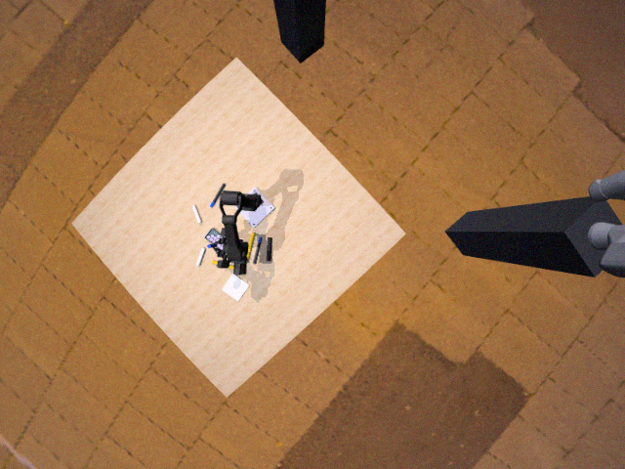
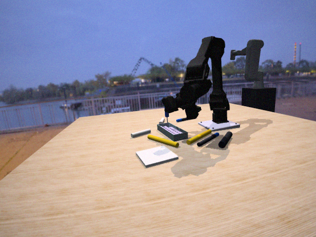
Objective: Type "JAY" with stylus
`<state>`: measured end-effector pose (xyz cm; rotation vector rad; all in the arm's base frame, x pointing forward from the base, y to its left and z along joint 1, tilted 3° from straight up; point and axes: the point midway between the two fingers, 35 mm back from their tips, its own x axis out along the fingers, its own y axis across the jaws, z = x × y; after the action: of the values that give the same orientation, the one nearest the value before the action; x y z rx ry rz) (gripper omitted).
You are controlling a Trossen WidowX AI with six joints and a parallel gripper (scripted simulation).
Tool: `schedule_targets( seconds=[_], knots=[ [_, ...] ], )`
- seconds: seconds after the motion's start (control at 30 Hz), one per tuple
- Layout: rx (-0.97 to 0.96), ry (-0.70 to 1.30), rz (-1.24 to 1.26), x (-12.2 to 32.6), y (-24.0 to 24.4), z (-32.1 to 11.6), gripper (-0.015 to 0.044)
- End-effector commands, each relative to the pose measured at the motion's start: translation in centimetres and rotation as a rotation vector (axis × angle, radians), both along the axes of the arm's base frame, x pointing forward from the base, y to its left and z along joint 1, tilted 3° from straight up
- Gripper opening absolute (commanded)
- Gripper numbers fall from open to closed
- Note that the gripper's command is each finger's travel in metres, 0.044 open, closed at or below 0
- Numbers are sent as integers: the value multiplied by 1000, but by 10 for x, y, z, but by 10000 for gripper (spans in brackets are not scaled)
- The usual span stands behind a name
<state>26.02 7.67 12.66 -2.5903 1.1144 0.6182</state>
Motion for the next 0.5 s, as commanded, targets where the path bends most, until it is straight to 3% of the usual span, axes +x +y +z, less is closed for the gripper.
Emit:
schedule_targets(
  seconds=[0.0,0.47],
  knots=[
    [-1,5,-1,-9,15,-1,0],
    [-5,-2,-2,-18,28,-15,0]
  ],
)
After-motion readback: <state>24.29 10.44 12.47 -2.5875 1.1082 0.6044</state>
